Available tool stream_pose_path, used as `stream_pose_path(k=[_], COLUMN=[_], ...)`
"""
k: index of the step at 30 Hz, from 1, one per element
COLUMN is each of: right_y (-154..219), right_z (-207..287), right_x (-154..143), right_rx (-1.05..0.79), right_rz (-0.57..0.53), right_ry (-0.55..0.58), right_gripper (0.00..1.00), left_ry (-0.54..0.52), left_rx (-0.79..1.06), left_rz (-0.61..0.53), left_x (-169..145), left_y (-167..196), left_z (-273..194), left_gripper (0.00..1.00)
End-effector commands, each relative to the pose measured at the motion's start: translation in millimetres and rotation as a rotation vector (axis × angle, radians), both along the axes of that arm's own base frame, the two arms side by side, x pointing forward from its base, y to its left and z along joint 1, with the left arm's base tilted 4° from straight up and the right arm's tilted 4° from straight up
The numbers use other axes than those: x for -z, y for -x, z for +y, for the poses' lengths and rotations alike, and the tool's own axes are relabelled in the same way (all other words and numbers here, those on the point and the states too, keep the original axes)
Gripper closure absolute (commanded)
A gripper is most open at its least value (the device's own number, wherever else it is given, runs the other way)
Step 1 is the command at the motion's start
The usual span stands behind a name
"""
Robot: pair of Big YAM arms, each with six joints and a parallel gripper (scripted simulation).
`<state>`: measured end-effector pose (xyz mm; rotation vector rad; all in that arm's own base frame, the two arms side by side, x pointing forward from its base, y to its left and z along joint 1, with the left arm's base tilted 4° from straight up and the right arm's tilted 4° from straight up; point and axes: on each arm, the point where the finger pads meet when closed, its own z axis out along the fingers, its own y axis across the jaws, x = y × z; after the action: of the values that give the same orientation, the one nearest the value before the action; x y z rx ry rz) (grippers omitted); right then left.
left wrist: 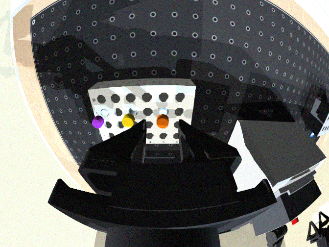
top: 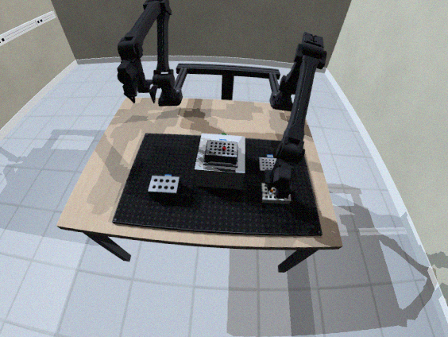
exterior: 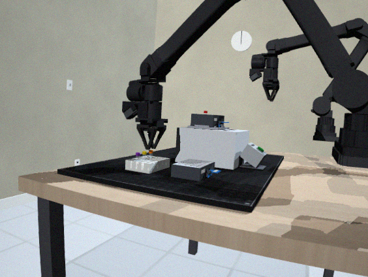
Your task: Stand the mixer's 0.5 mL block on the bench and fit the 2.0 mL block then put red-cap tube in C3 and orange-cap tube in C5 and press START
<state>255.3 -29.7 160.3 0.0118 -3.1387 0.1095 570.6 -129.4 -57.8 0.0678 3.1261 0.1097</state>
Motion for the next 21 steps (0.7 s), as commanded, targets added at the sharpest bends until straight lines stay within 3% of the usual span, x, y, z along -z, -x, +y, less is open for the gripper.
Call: stream_pose_path(k=[1, 11, 21], right_y=[-26.5, -24.9, -15.2], right_z=[-5.7, -5.7, -4.9], right_x=[-31.6, -29.2, -16.5], right_rx=[0.005, 0.005, 0.005], right_rz=[-0.089, -0.083, -0.051], right_ry=[0.01, 0.009, 0.007], right_gripper=[0.0, 0.0, 0.0], left_ry=[-0.001, -0.008, 0.004], left_rx=[0.02, -0.001, -0.005], left_rz=[-0.007, 0.022, -0.028], left_x=[8.2, 16.4, -4.4], left_y=[-7.6, 3.5, -14.8], left_z=[-9.3, 5.9, 3.9], left_gripper=[0.64, 0.64, 0.64])
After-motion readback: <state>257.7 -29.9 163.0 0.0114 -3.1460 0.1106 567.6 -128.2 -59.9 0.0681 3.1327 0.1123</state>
